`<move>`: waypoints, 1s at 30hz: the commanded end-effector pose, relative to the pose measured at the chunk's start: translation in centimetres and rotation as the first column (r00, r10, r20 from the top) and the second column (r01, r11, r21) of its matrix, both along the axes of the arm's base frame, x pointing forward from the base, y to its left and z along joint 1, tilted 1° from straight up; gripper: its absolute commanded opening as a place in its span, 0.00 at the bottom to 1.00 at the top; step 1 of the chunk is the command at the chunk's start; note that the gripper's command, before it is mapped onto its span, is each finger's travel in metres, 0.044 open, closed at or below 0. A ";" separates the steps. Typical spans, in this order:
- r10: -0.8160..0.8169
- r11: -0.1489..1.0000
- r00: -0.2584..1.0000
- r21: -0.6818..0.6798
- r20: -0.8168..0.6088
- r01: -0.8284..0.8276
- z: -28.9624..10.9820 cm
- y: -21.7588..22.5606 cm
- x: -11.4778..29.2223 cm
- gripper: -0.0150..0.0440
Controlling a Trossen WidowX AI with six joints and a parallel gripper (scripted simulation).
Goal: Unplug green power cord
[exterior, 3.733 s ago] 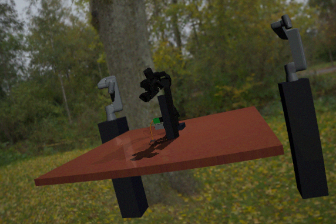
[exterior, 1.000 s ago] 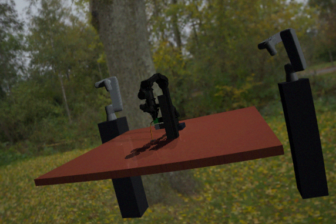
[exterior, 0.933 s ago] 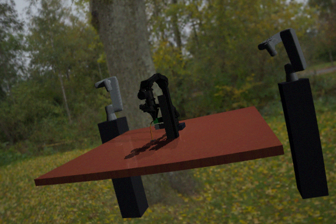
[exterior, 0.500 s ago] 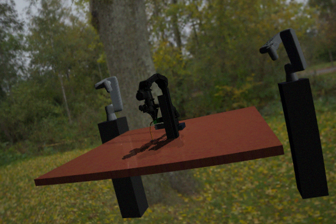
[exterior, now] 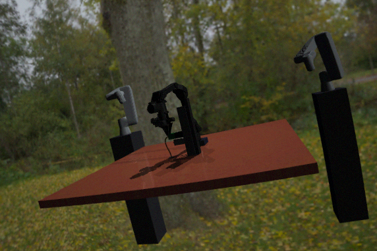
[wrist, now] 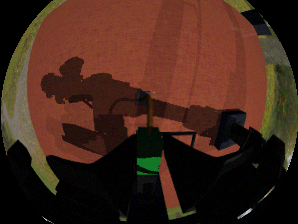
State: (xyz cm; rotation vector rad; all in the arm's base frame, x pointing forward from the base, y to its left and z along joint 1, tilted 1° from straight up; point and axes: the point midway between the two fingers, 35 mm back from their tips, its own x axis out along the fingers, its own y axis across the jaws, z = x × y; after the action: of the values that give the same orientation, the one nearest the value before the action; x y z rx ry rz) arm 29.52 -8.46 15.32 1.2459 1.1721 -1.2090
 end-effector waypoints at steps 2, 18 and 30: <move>-0.021 1.000 1.000 -0.012 0.008 0.021 0.2 -1.3 -0.1 0.30; -0.022 1.000 1.000 -0.015 0.009 0.022 0.7 -3.7 -0.2 1.00; -0.022 1.000 1.000 -0.019 0.008 0.022 1.3 -6.7 -0.5 1.00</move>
State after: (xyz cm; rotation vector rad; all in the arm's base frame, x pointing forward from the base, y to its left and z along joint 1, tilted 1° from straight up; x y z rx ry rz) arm 28.96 -15.06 16.63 1.2544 1.1385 -1.2313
